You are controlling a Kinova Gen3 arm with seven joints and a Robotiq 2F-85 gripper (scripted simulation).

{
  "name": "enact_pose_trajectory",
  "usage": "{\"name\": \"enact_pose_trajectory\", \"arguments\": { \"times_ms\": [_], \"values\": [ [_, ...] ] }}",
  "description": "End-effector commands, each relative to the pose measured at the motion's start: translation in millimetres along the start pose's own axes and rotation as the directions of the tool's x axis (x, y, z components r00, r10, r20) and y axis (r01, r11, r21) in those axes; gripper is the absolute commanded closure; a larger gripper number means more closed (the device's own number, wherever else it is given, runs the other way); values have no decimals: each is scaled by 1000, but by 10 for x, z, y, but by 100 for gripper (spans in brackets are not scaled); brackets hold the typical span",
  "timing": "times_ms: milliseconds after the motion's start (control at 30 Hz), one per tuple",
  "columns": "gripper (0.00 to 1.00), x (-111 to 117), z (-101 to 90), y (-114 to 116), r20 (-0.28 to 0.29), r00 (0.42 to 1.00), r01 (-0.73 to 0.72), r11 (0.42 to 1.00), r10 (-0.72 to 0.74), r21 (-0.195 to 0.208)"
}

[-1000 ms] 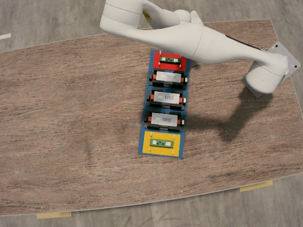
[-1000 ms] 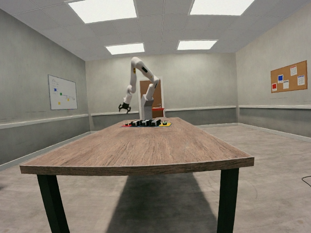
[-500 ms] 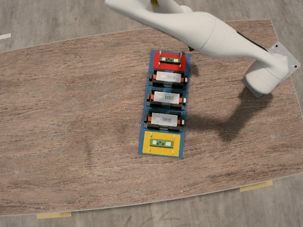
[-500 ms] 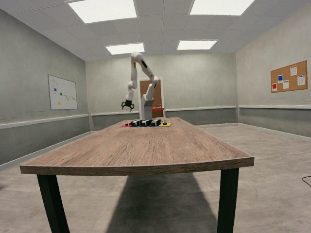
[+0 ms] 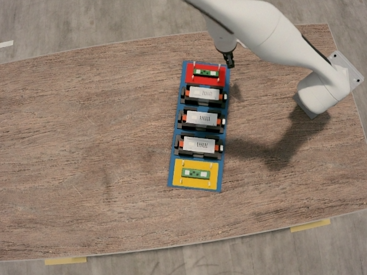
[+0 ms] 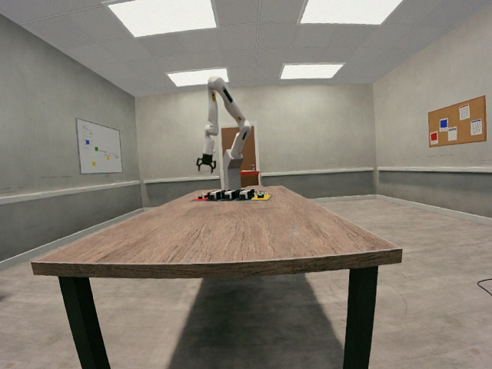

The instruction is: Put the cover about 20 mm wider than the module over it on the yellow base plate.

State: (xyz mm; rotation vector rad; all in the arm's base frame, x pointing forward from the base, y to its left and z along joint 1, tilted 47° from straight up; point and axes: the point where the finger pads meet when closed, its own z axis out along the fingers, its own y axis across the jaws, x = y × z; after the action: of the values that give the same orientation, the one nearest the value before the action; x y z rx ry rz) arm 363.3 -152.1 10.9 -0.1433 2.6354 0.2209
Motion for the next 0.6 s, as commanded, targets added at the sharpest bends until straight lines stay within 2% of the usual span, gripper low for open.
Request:
{"name": "enact_pose_trajectory", "arguments": {
  "times_ms": [0,200,500,567],
  "values": [
    [0,-26,-104,97,20,999,-37,998,38,-51],
    [0,-40,-148,134,29,998,-50,997,52,-55],
    [0,-150,-513,517,90,978,-170,970,188,-175],
    [0,-150,-513,517,90,978,-170,970,188,-175]
  ]
}}
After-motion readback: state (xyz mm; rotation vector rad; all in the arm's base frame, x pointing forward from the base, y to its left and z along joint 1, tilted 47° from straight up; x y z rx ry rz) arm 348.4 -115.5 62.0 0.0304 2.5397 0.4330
